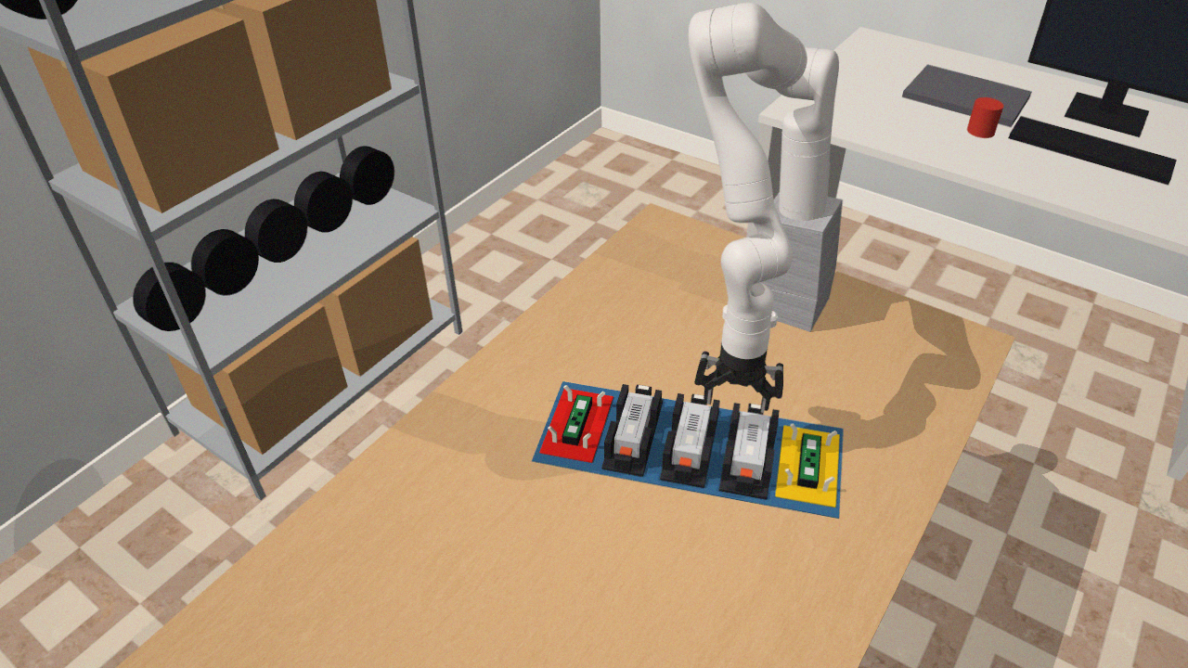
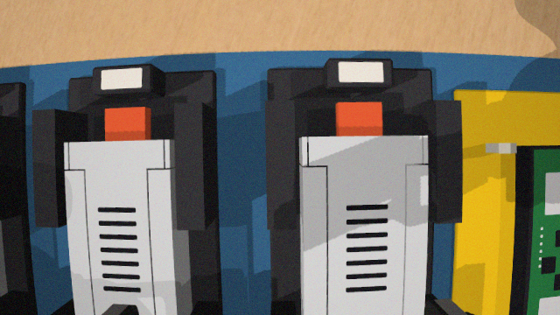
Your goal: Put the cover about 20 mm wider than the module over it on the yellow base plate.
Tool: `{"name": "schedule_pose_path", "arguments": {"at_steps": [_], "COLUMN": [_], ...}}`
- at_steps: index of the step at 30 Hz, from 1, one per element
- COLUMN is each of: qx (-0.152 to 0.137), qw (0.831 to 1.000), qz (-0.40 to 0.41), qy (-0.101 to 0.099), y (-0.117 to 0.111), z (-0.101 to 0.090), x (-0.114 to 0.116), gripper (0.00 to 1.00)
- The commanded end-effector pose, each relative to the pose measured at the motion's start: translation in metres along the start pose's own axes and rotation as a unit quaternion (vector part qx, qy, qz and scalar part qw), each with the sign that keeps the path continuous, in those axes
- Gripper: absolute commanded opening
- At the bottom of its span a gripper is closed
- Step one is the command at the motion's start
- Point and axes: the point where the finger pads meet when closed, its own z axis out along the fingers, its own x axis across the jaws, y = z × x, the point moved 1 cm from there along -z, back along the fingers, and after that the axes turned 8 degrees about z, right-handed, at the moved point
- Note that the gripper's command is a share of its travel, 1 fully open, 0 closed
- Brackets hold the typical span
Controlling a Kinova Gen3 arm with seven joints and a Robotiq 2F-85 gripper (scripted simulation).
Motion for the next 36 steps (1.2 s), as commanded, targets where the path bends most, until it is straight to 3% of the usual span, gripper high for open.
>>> {"name": "schedule_pose_path", "arguments": {"at_steps": [1, 3, 13, 36], "qx": [-0.001, -0.001, -0.001, -0.001], "qw": [1.0, 1.0, 1.0, 1.0], "qz": [0.0, 0.0, 0.0, 0.0], "qy": [0.0, 0.0, 0.0, 0.0], "y": [0.001, 0.001, -0.007, -0.006], "z": [-0.001, -0.001, 0.0, 0.0], "x": [0.0, 0.0, 0.054, 0.046], "gripper": [1.0, 1.0, 1.0, 1.0]}}
